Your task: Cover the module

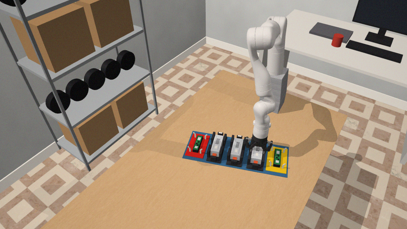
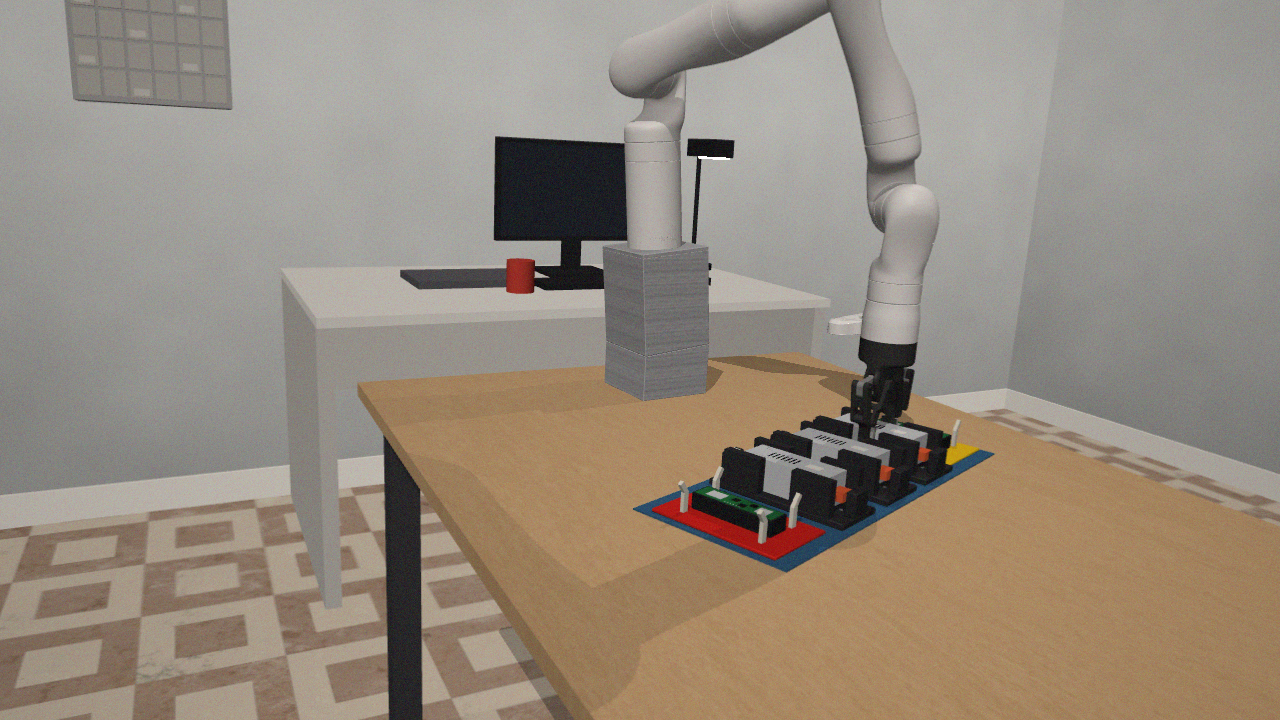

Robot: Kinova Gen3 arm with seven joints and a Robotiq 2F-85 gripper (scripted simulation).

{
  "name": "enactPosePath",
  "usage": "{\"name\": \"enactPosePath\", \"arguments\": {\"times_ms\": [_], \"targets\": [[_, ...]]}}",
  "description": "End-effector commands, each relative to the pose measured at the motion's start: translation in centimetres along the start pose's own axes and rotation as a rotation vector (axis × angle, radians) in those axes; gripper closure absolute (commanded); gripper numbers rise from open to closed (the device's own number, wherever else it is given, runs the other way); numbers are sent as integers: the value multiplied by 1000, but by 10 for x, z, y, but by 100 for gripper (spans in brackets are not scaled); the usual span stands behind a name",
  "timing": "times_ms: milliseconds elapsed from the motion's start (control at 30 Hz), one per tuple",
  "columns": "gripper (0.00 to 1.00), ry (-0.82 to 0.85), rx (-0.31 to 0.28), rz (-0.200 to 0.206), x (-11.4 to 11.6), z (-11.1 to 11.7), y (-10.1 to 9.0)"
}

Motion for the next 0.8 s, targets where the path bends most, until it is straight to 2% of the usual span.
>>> {"name": "enactPosePath", "arguments": {"times_ms": [0, 700, 733, 767], "targets": [[30, 0, -2, 0, 0, -1, -1], [30, 0, -2, 0, 0, -1, -1], [100, 0, -2, 0, 0, -1, -1], [100, 0, -2, 0, 0, -1, -1]]}}
Point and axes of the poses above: the point where the finger pads meet when closed, its own y axis out along the fingers, its own x axis across the jaws, z = x × y, the point moved 1 cm from there along -y, back along the fingers, and after that the axes turned 4 degrees about -y, right-handed, at the moved point
